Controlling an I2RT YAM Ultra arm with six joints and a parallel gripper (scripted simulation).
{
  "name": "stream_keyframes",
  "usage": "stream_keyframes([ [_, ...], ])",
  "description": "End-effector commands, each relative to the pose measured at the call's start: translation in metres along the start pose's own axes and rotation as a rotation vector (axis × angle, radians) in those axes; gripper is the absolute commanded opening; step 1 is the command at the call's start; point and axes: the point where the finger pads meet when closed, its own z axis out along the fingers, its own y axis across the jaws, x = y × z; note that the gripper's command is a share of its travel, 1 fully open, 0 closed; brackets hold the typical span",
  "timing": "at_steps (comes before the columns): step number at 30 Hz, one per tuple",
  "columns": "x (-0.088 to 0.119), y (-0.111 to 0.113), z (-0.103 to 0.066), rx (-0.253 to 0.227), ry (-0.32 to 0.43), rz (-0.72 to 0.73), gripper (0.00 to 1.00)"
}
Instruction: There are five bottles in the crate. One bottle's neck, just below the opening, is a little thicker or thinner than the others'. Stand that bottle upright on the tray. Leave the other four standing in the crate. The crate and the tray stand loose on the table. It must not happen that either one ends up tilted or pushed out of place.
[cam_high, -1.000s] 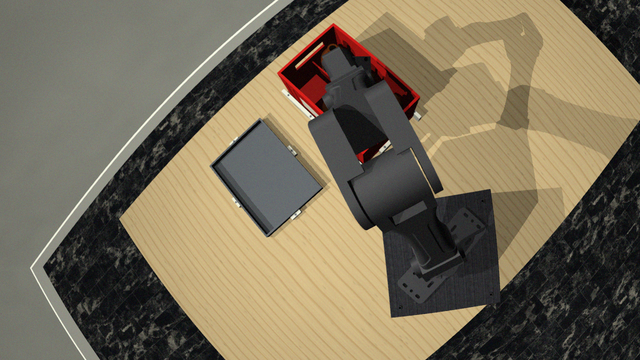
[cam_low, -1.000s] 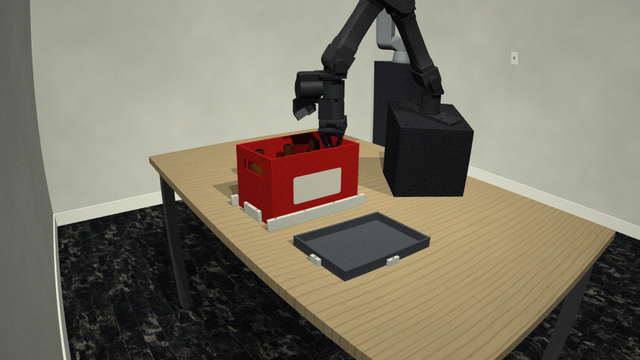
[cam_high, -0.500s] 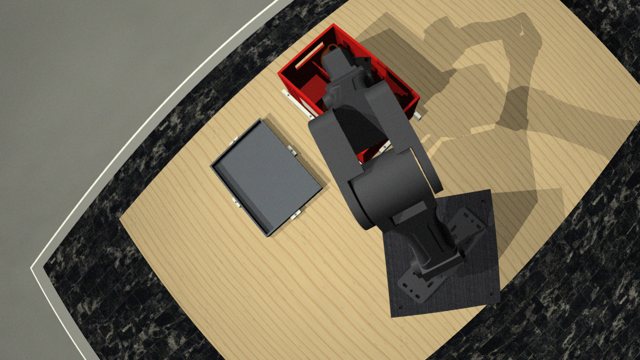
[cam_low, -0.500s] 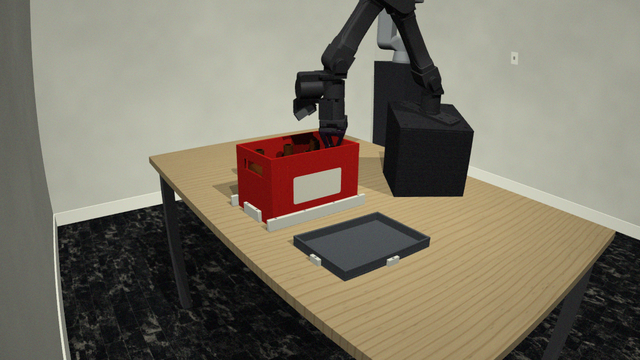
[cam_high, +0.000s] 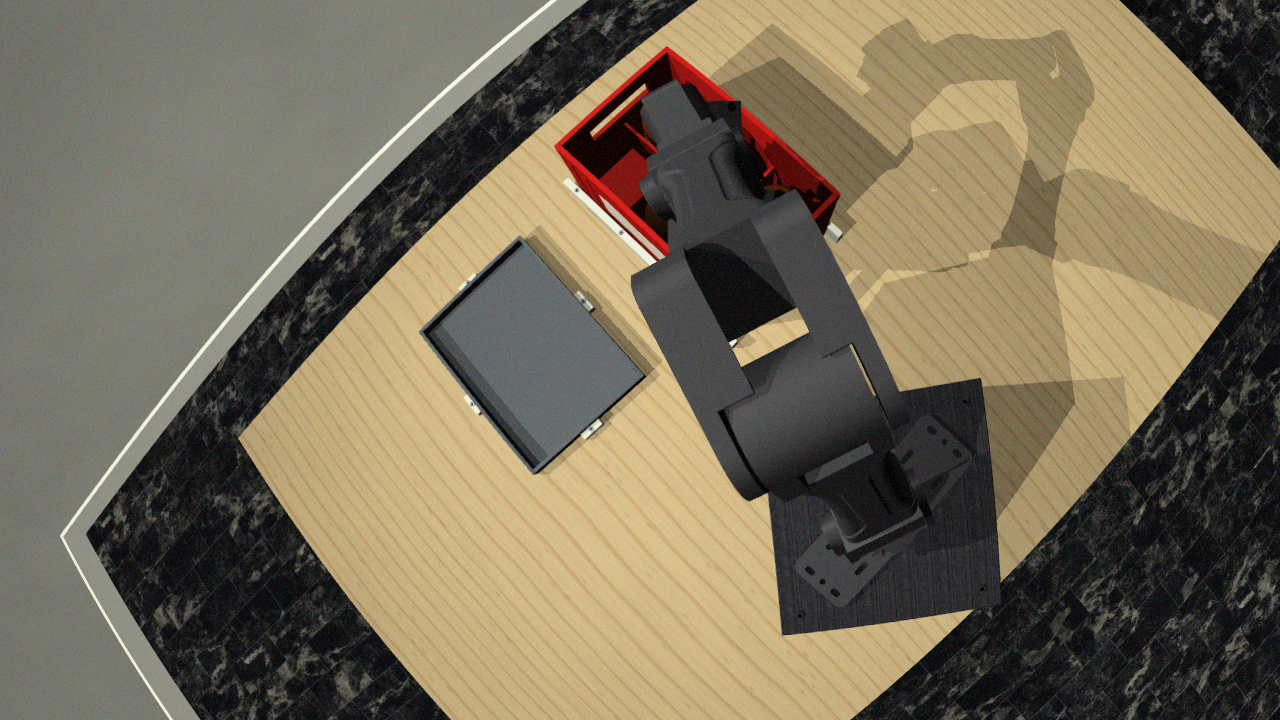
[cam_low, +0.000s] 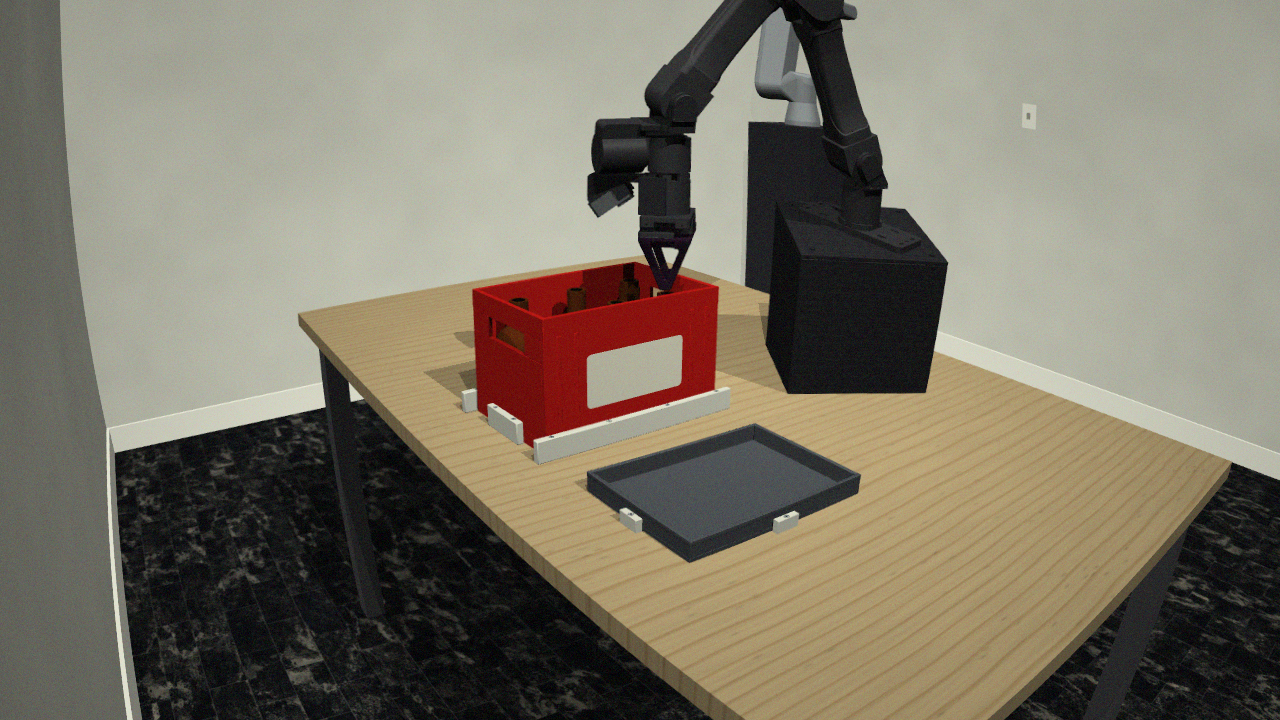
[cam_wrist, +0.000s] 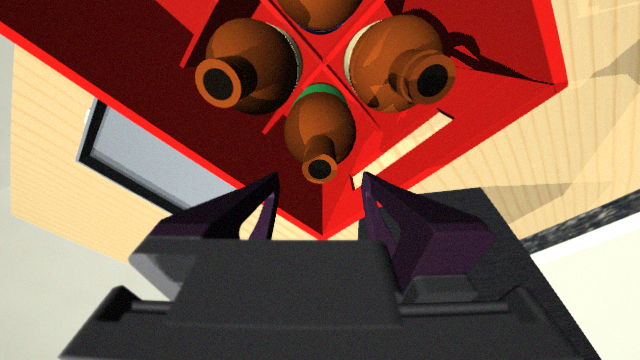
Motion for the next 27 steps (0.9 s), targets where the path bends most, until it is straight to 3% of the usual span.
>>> stream_keyframes([
  [1,-0.012,0.002,-0.026,-0.010,-0.034,0.000,0.61],
  [13,-0.011,0.002,-0.059,-0.011,-0.034,0.000,0.61],
  [27,-0.011,0.002,-0.064,-0.011,-0.034,0.001,0.61],
])
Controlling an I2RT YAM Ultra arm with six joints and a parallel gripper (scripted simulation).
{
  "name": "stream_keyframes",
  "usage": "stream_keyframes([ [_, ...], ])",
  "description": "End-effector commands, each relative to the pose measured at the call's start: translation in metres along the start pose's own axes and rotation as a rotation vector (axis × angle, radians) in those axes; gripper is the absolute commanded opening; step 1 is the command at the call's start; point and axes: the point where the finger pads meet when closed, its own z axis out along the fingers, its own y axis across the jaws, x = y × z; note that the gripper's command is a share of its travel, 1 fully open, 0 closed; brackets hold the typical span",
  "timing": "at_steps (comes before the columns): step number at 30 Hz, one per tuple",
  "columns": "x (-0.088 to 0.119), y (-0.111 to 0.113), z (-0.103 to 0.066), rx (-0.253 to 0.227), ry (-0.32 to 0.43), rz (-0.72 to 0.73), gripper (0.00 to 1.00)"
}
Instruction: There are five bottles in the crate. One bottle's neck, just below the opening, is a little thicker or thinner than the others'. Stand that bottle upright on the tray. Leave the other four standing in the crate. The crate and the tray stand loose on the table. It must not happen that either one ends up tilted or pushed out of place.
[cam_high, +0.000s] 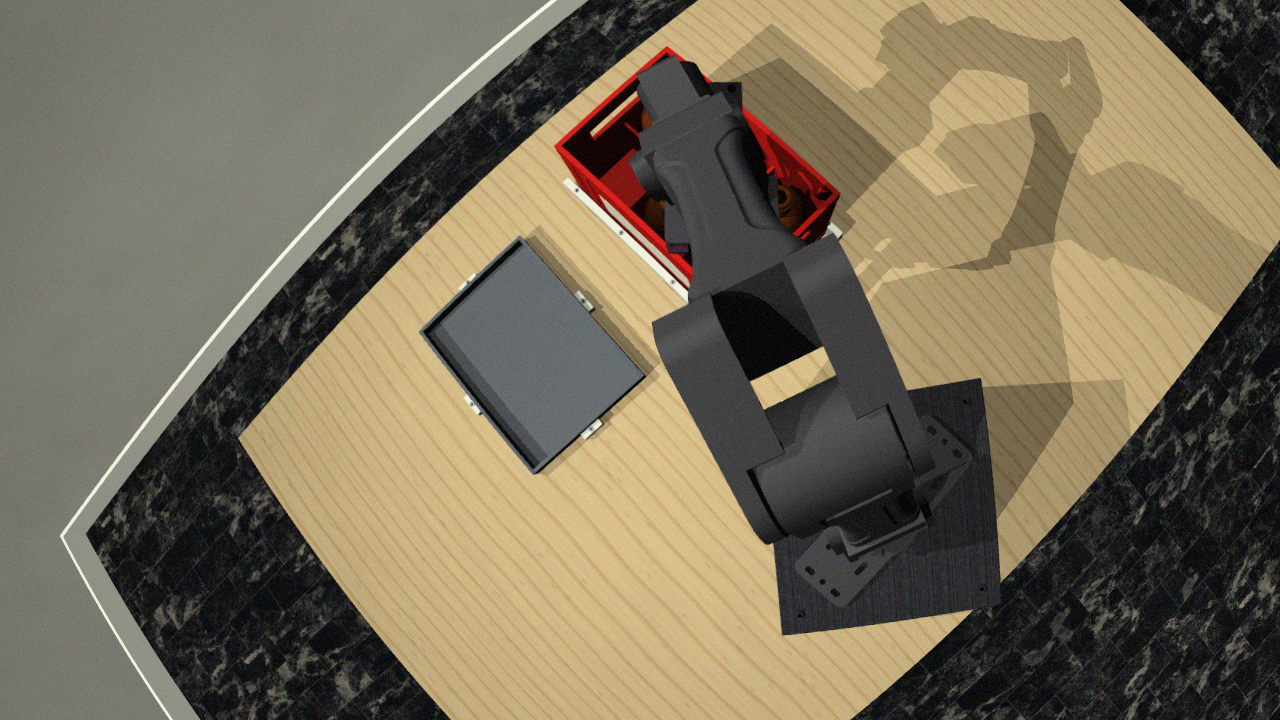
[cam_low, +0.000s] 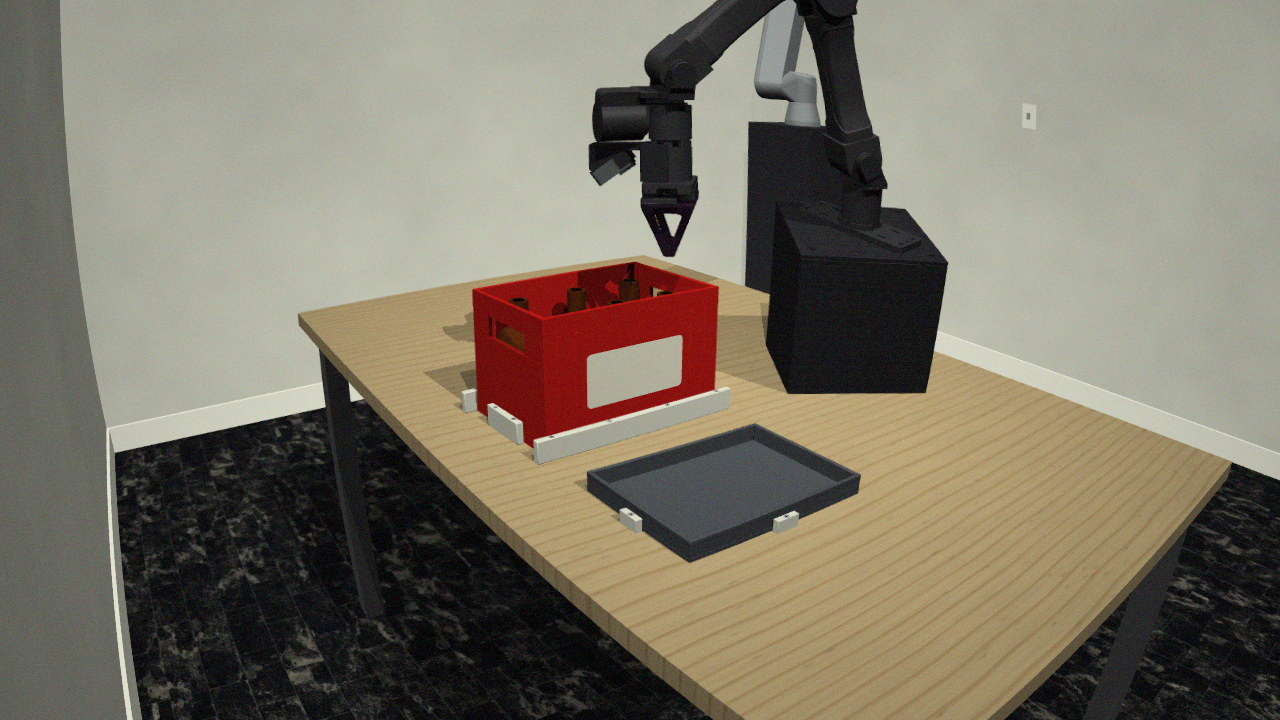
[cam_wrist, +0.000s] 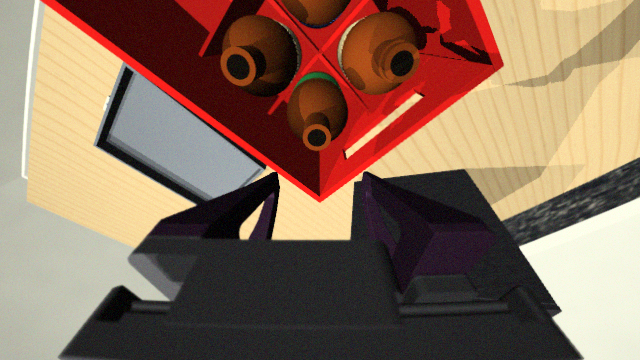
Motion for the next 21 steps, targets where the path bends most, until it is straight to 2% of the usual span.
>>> stream_keyframes([
  [1,-0.0141,0.0039,-0.0193,-0.022,-0.053,0.000,0.61],
  [8,-0.0141,0.0039,-0.0193,-0.022,-0.053,0.000,0.61],
  [9,-0.0171,0.0053,-0.0195,-0.027,-0.066,-0.001,0.00],
  [21,-0.0172,0.0053,-0.0195,-0.027,-0.066,-0.001,0.00],
])
